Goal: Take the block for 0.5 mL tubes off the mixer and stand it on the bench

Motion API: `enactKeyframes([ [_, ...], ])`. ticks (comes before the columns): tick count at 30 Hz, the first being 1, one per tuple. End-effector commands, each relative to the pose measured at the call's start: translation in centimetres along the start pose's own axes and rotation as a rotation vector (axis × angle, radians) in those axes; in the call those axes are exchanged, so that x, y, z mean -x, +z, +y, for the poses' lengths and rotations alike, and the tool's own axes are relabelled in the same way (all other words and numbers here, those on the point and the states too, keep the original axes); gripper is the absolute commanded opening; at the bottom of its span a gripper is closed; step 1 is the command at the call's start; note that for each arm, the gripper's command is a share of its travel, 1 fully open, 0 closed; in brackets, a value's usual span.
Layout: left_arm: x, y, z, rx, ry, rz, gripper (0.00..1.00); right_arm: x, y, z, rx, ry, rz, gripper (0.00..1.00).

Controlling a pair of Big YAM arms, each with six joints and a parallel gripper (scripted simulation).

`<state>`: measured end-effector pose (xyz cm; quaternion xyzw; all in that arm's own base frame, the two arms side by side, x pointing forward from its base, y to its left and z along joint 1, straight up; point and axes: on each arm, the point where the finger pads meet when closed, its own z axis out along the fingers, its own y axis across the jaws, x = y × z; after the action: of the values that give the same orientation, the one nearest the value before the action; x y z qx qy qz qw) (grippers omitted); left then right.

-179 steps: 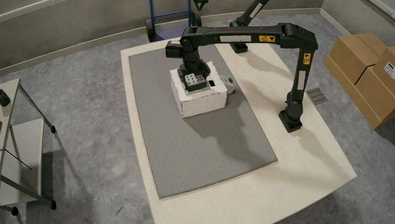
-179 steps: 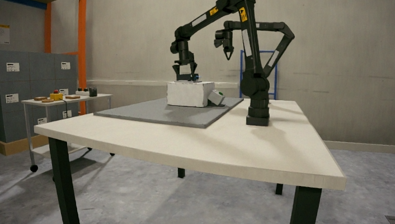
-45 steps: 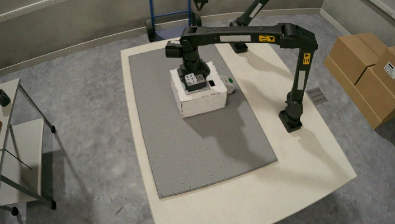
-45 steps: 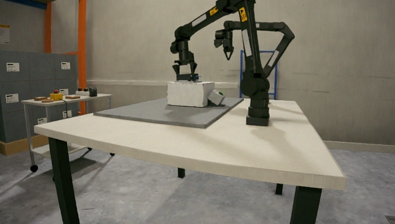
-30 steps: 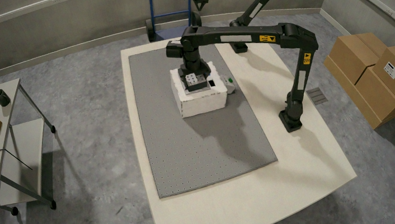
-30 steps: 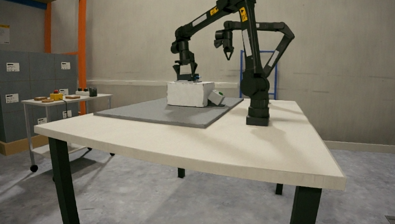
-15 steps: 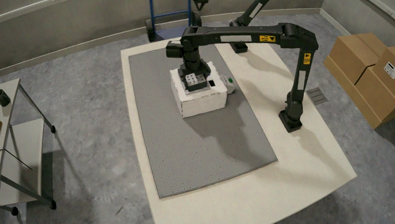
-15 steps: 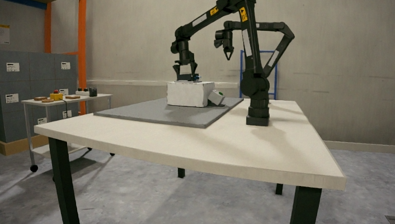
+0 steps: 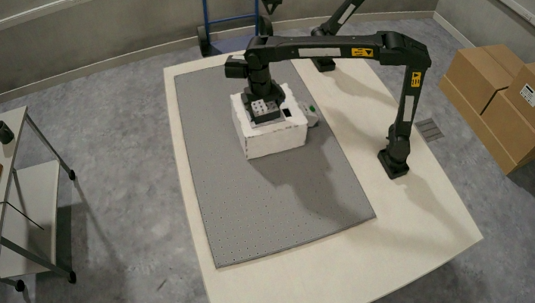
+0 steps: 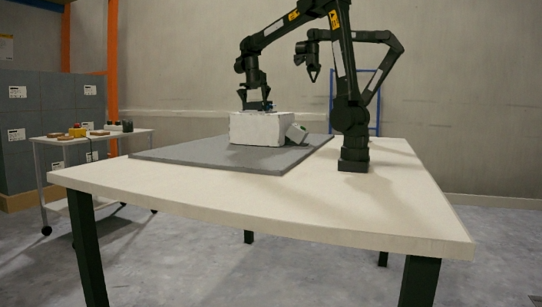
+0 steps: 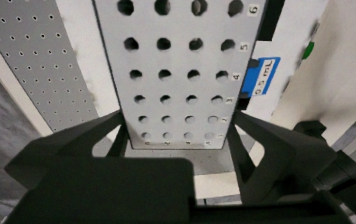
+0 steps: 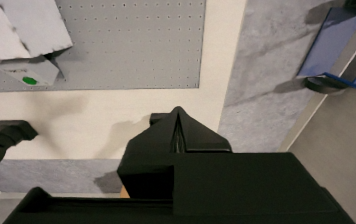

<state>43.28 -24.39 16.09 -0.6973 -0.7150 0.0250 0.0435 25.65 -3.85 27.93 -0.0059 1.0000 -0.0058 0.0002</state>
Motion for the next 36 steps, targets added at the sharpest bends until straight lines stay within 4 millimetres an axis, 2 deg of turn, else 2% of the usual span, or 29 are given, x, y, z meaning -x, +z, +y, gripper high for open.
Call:
enactKeyframes([
  [1,0.3,-4.9,0.7,0.074,0.022,-0.043,0.00,1.0,-2.6,-0.4,-0.008,0.009,-0.059,0.00],
  [12,0.3,-5.0,0.6,0.068,0.021,-0.041,0.00,0.9,-2.4,-0.4,-0.007,0.009,-0.053,0.00],
  [27,0.4,-5.1,0.5,0.064,0.021,-0.041,0.00,-0.3,-0.1,-0.2,0.002,0.009,0.007,0.00],
  [36,0.4,-5.1,0.5,0.063,0.021,-0.042,0.00,-0.3,-0.2,-0.2,0.002,0.009,0.005,0.00],
])
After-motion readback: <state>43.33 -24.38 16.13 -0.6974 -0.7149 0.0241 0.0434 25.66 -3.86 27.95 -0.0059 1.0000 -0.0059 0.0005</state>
